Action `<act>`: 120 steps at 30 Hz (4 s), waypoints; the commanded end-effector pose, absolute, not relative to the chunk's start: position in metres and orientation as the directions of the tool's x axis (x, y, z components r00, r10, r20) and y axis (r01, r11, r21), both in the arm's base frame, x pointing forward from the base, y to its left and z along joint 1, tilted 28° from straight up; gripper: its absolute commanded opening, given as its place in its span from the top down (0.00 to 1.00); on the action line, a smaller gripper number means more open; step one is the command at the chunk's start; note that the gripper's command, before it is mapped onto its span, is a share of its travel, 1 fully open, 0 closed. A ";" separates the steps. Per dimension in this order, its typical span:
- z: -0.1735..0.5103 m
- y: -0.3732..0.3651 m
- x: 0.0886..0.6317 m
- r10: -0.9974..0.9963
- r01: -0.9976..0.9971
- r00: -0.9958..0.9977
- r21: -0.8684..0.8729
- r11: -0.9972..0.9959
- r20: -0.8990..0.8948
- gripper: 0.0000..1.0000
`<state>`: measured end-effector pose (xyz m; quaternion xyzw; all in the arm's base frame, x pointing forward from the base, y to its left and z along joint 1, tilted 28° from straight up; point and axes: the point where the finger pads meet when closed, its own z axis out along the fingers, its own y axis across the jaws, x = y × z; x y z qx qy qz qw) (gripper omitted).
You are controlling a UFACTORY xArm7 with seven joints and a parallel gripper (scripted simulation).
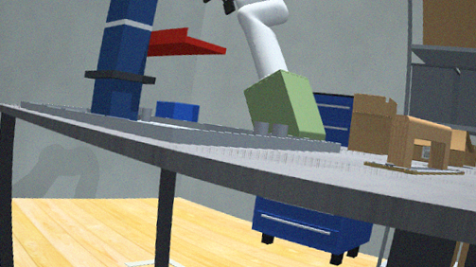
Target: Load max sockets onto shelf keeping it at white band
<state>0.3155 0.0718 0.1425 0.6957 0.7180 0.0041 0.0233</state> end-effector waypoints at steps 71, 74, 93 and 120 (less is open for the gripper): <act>0.140 0.033 0.305 0.882 0.999 -0.015 -0.044 -0.006 -0.472 1.00; 0.140 0.033 0.305 0.882 0.999 -0.015 -0.044 -0.006 -0.472 1.00; 0.140 0.033 0.305 0.882 0.999 -0.015 -0.044 -0.006 -0.472 0.00; 0.267 0.101 0.264 0.732 0.837 -0.353 0.153 0.525 -0.583 0.00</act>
